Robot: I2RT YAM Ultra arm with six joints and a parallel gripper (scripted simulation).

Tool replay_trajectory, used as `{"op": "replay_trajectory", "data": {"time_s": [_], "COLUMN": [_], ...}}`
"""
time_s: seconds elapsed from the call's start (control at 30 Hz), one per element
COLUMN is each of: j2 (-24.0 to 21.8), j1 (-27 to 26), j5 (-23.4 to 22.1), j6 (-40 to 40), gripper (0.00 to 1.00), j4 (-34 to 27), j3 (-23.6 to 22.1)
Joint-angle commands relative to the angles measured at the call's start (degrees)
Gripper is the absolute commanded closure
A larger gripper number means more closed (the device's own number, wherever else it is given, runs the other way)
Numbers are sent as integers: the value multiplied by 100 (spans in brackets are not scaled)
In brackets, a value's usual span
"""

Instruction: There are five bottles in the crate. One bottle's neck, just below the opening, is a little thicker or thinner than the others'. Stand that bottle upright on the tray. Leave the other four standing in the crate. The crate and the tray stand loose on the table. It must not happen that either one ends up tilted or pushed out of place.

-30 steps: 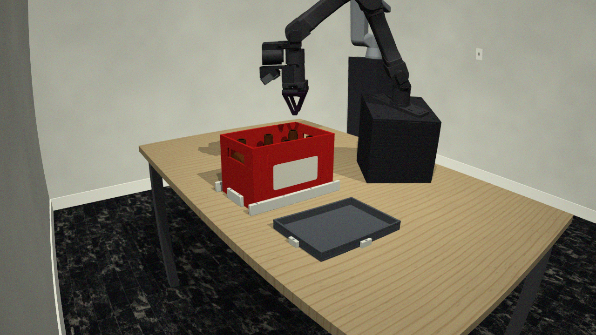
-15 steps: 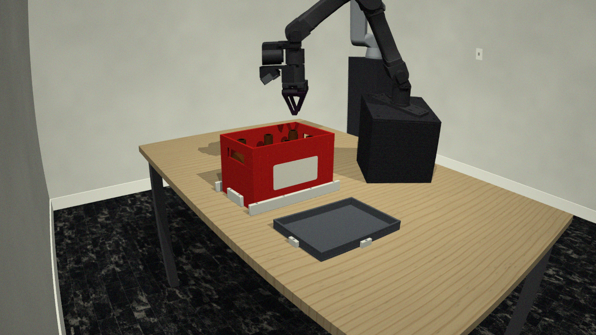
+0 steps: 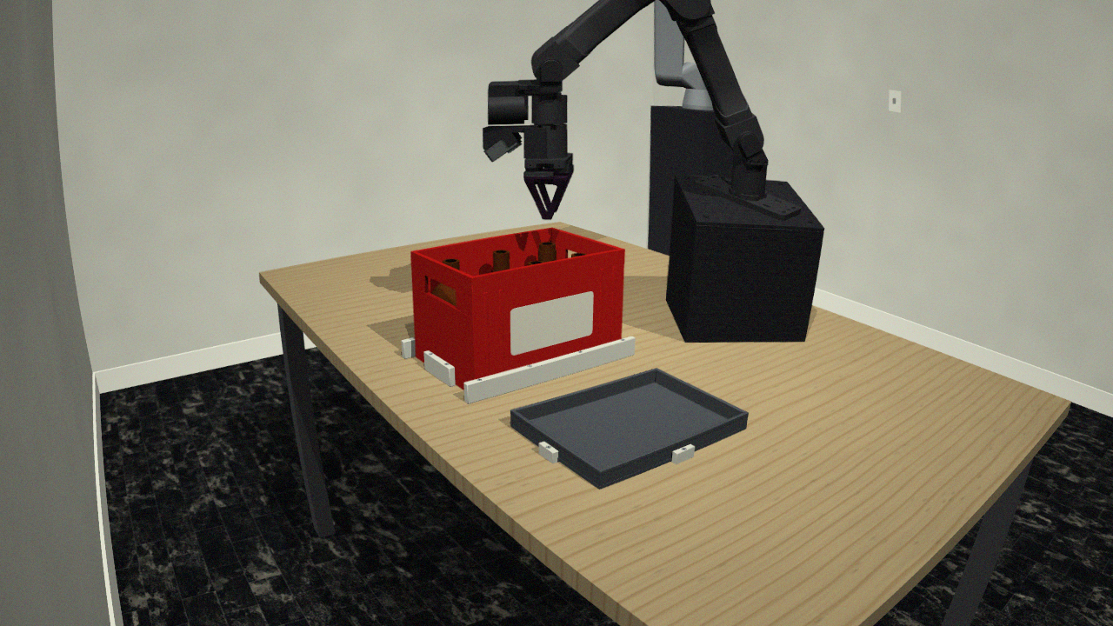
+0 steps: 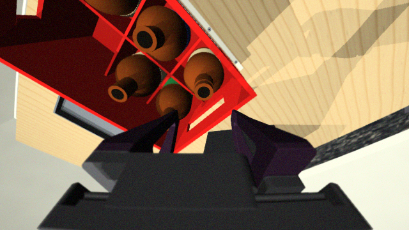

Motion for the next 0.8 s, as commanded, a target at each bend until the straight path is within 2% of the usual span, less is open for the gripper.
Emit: {"op": "replay_trajectory", "data": {"time_s": [0.0, 0.07, 0.1, 0.27, 0.63, 0.67, 0.77], "j2": [-8, -8, -59, 154, 267, 160, 341], "j1": [31, 31, 48, 47, 79, 90, 123], "j5": [-12, -12, -15, -11, -10, -12, -9], "j6": [52, 52, 55, 77, 111, 111, 120], "gripper": [39, 39, 39, 39, 39, 39, 39], "j4": [175, 175, 203, 336, 560, 583, 635], "j3": [-128, -128, 96, -197, -260, -110, -246]}}
